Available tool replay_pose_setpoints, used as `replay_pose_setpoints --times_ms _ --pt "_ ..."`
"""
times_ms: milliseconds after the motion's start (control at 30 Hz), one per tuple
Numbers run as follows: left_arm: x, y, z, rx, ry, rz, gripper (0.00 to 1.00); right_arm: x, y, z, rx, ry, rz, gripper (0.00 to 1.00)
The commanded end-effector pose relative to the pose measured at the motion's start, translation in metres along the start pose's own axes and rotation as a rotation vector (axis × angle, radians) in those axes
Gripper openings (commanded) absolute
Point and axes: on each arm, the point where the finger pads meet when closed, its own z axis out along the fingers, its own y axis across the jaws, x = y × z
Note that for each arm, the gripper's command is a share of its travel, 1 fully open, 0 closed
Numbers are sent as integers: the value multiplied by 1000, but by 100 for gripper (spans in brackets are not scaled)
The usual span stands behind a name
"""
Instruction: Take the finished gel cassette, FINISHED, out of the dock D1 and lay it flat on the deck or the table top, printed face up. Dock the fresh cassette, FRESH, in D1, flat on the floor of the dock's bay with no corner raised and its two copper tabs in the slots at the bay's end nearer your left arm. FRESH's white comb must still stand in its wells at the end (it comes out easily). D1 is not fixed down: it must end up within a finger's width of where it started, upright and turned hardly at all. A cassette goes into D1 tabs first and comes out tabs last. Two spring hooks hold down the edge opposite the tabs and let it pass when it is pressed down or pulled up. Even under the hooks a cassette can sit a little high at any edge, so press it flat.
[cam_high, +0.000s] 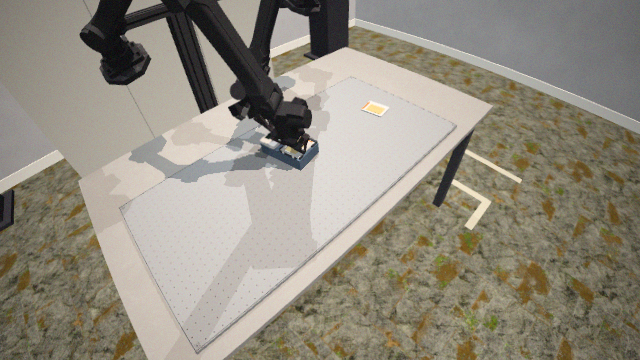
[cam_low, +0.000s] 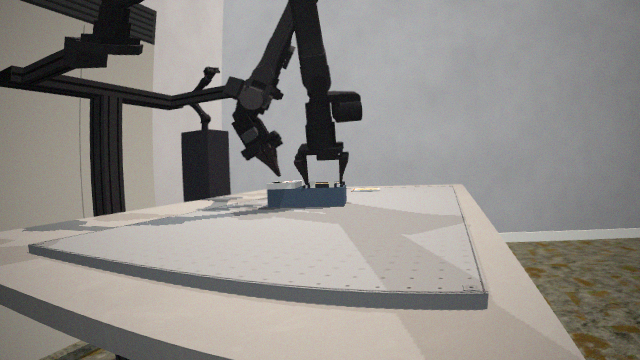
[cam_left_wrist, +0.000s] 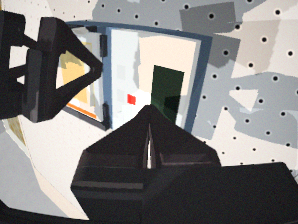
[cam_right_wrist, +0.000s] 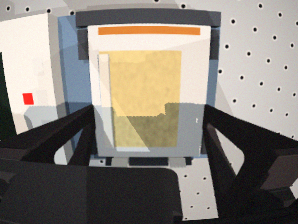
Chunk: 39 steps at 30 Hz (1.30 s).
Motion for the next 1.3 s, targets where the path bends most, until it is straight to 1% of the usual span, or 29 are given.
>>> replay_pose_setpoints --times_ms 0,900,1267 --pt "-9 2 -12 -4 -18 -6 0 -3 -3 -2 8 -8 -2 0" --pt "-8 2 -16 -3 -15 -6 0 -3 -3 -2 8 -8 -2 0" --pt "-8 2 -32 -4 -17 -6 0 -3 -3 -2 8 -8 -2 0"
